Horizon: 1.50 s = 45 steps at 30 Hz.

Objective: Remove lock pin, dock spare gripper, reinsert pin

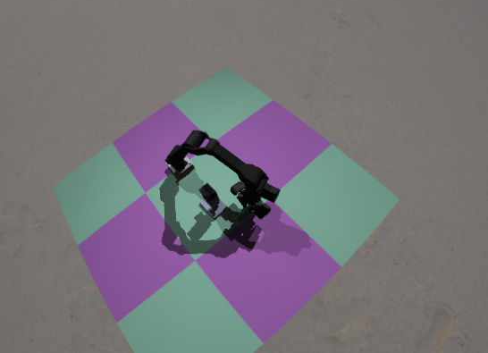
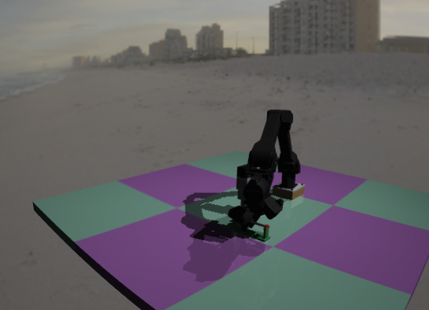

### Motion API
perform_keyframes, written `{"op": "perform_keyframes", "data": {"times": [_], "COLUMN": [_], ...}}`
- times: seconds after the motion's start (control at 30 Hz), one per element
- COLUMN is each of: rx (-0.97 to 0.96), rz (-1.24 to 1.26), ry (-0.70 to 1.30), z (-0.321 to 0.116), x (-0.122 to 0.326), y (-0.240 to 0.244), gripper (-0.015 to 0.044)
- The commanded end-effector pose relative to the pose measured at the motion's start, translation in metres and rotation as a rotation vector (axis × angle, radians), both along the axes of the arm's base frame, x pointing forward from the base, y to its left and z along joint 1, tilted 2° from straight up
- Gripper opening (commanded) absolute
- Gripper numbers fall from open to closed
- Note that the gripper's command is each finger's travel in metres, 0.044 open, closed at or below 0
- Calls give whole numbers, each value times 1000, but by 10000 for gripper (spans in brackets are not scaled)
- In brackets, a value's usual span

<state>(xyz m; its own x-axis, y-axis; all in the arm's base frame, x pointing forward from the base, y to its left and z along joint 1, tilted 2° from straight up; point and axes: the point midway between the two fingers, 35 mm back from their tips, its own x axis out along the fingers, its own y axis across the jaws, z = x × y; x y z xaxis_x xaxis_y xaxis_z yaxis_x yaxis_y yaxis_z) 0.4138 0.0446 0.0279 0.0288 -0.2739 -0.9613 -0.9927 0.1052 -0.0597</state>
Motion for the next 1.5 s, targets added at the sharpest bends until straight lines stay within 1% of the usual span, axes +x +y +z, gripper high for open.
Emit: {"op": "perform_keyframes", "data": {"times": [0.0,0.1,0.23,0.53,1.27,1.33,1.47], "rx": [-4,-4,-4,-4,-4,-2,-2], "rz": [5,5,5,5,5,5,5], "ry": [4,4,4,4,4,9,9], "z": [-2,-2,-2,3,66,61,61], "x": [-1,-1,-1,0,-4,-5,-5], "y": [-1,-1,-1,-1,0,0,0], "gripper": [101,23,0,0,0,7,0]}}
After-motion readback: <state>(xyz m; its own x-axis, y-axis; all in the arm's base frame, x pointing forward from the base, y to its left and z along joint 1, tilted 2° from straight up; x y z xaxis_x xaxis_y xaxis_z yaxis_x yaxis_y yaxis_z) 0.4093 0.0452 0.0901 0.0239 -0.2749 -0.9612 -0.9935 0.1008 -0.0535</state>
